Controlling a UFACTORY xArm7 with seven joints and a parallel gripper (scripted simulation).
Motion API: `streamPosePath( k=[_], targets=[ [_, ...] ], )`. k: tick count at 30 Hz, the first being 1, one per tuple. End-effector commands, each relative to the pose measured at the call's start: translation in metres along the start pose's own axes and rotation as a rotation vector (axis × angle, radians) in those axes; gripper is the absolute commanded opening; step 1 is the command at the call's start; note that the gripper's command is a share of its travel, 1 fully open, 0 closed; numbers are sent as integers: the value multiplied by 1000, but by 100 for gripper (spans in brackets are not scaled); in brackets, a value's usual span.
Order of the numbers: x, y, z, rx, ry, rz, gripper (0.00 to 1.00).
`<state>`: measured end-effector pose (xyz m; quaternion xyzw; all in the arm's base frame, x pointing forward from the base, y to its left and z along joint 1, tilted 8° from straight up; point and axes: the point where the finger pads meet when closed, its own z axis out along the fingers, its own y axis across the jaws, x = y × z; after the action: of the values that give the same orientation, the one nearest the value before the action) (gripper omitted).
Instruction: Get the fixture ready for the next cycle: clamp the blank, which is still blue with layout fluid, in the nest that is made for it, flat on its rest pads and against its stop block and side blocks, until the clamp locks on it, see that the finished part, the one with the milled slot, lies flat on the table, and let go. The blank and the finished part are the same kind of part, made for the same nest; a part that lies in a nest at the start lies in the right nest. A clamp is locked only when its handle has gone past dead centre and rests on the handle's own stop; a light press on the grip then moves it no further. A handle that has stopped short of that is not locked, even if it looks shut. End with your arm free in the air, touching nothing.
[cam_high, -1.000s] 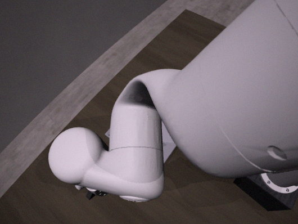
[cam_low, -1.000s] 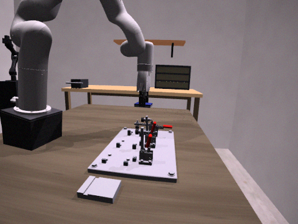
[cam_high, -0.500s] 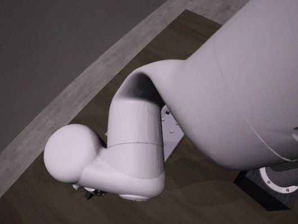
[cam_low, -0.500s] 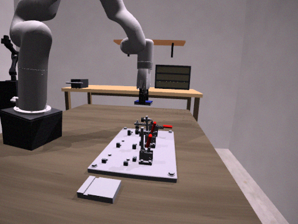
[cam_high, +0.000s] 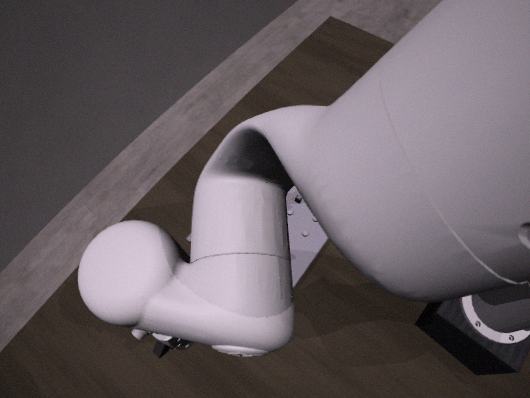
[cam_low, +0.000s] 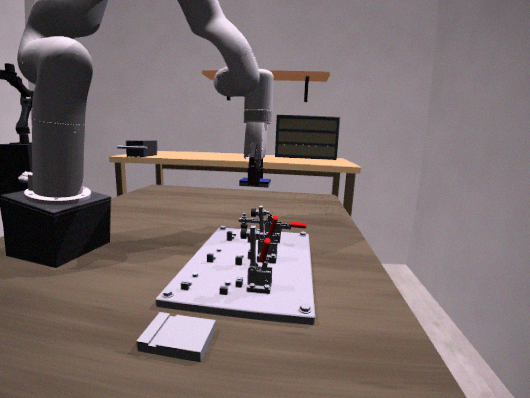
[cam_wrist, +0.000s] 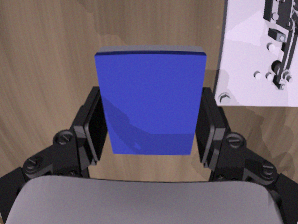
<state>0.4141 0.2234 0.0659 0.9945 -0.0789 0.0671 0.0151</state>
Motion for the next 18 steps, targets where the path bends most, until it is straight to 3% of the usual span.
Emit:
streamPosePath(
  k=[1, 18],
  targets=[
    [2, -2, -2, 5, 5, -4, 0],
    [-5, -2, 7, 5, 5, -4, 0]
  ],
)
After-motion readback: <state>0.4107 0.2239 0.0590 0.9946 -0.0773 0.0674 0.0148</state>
